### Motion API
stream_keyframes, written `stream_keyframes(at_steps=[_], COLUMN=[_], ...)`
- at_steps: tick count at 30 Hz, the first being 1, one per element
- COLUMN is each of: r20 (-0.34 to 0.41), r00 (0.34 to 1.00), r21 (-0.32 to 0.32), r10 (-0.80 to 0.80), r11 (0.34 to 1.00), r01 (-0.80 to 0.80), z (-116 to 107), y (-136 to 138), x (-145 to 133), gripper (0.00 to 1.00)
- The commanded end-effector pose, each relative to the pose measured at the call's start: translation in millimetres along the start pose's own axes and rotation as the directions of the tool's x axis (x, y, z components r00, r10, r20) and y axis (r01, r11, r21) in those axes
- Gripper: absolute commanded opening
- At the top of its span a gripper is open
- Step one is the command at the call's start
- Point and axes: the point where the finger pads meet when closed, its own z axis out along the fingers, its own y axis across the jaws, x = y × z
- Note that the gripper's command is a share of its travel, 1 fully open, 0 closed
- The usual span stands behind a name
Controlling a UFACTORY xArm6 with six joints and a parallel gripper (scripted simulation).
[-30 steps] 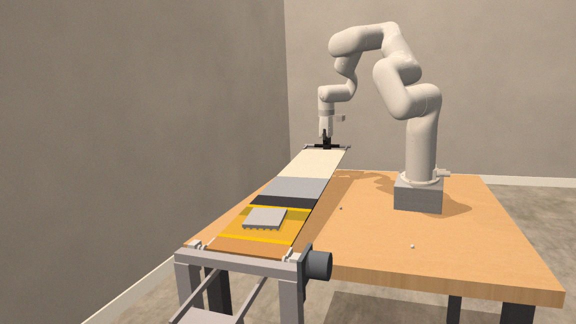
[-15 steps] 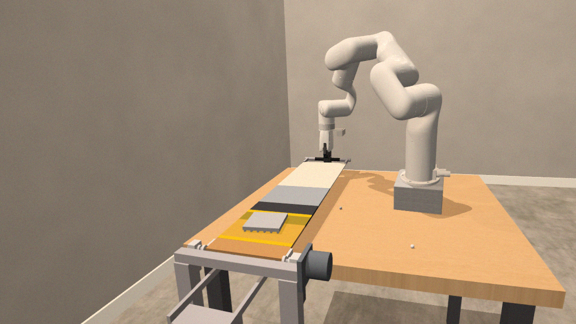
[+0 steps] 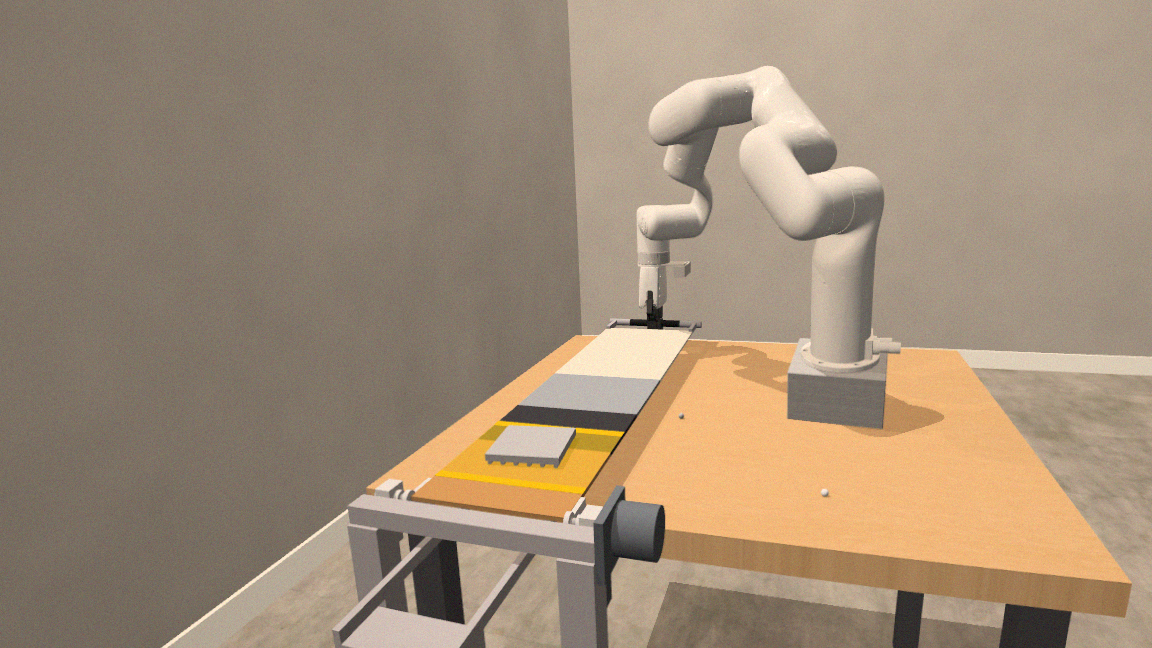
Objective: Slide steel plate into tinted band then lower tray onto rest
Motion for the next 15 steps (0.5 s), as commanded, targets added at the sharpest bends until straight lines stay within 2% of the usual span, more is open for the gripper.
stream_keyframes(at_steps=[1, 15], r20=[0.004, 0.004], r00=[1.0, 1.0], r21=[0.004, 0.004], r10=[0.0, 0.0], r11=[1.0, 1.0], r01=[0.0, 0.0], z=[0.7, 10.1], y=[-1.3, -1.5], x=[-1.5, -1.6], gripper=[0.0, 0.0])
